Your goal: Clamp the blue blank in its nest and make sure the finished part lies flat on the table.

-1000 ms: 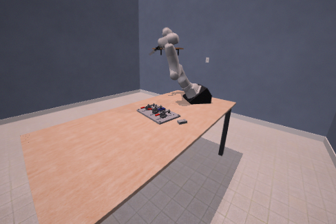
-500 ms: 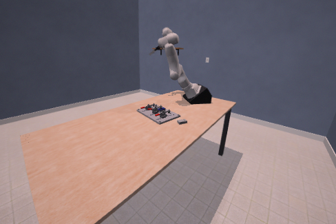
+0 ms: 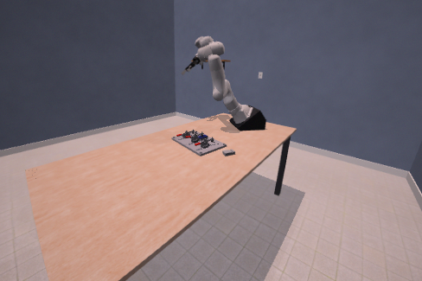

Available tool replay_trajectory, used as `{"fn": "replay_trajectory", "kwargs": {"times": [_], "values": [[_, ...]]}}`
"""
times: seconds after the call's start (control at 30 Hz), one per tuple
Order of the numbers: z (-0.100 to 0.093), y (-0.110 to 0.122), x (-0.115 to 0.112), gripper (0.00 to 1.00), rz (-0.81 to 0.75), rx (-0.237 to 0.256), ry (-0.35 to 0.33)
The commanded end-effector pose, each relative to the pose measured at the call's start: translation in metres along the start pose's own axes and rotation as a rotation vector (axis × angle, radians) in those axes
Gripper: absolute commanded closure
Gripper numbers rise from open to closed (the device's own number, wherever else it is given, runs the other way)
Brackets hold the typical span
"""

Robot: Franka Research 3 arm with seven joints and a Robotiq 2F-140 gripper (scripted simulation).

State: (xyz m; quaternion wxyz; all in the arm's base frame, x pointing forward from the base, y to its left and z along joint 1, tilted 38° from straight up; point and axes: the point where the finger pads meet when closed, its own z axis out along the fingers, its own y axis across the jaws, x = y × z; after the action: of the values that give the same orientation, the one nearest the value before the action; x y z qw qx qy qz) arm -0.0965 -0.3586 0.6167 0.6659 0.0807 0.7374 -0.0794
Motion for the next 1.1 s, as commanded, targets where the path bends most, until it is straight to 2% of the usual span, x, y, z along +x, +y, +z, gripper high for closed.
{"fn": "replay_trajectory", "kwargs": {"times": [0.0,0.33,0.37,0.83,0.87,1.07], "values": [[0.036,-0.001,0.008,0.0,-0.087,-0.047,0.074],[0.036,-0.001,0.008,0.0,-0.087,-0.047,0.074],[0.091,0.013,0.014,0.0,-0.18,-0.144,0.164],[0.091,0.013,0.014,0.0,-0.18,-0.144,0.164],[0.142,0.032,0.023,0.0,-0.282,-0.242,0.248],[0.142,0.032,0.023,0.0,-0.282,-0.242,0.248]]}}
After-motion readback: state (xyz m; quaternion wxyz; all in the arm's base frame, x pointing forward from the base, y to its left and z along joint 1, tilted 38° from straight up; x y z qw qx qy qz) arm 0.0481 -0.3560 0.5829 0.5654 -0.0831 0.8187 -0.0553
